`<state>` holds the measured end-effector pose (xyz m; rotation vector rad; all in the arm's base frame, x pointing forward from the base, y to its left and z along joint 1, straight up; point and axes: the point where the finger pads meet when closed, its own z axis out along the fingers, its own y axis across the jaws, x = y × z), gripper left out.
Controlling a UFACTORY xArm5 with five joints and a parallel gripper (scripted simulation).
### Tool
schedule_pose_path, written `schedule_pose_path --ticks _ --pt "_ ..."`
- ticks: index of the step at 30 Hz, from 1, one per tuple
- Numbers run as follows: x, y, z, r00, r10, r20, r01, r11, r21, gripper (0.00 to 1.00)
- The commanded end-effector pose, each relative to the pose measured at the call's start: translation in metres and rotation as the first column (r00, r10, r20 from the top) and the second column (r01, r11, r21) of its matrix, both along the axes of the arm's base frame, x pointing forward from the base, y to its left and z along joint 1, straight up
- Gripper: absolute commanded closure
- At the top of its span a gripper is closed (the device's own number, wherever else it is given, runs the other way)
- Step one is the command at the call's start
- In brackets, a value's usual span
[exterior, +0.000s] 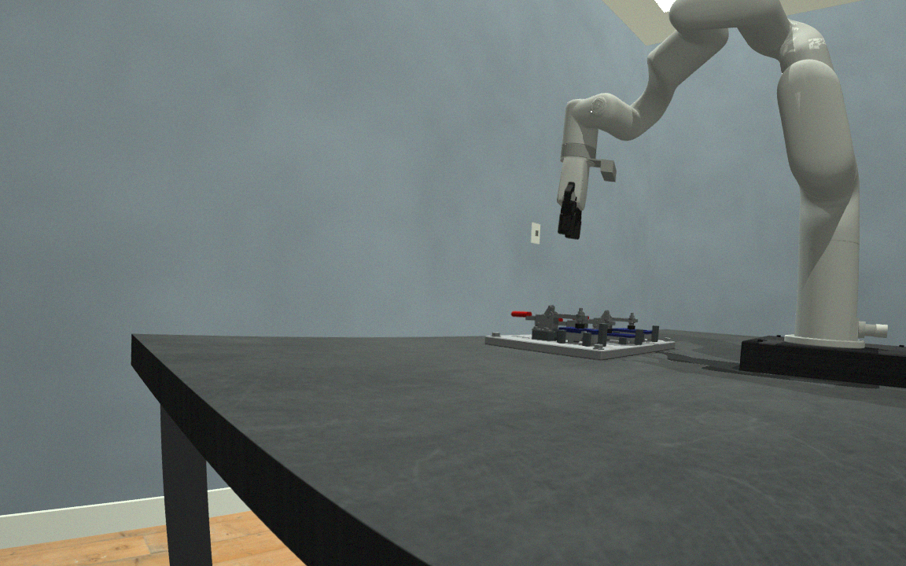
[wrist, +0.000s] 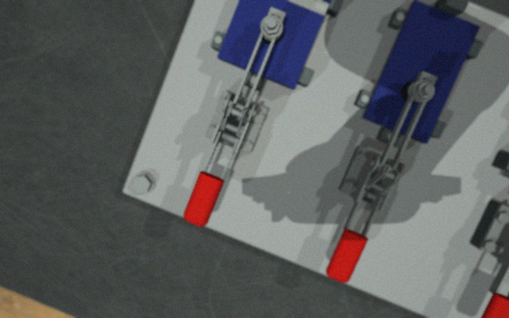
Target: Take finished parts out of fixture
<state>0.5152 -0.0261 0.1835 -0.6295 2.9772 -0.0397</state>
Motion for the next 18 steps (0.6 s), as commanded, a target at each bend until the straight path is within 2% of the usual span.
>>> schedule_pose_path --ticks 1,4,6,7,10,12,18 --pt "-0.028 0.046 0.0 0.994 -0.107 -0.019 0.108 0.994 0.018 0.0" --pt "-0.038 0.06 -0.001 0.99 -0.141 -0.03 0.142 0.99 0.021 0.0" --pt "-0.058 0.083 -0.003 0.978 -0.202 -0.05 0.203 0.979 0.023 0.0" --pt "-0.058 0.083 -0.003 0.978 -0.202 -0.05 0.203 0.979 0.023 0.0" --pt "-0.076 0.101 -0.006 0.965 -0.254 -0.067 0.256 0.967 0.021 0.0" --pt "-0.076 0.101 -0.006 0.965 -0.254 -0.067 0.256 0.967 0.021 0.0" --pt "-0.114 0.132 -0.012 0.93 -0.356 -0.097 0.358 0.934 0.008 0.0"
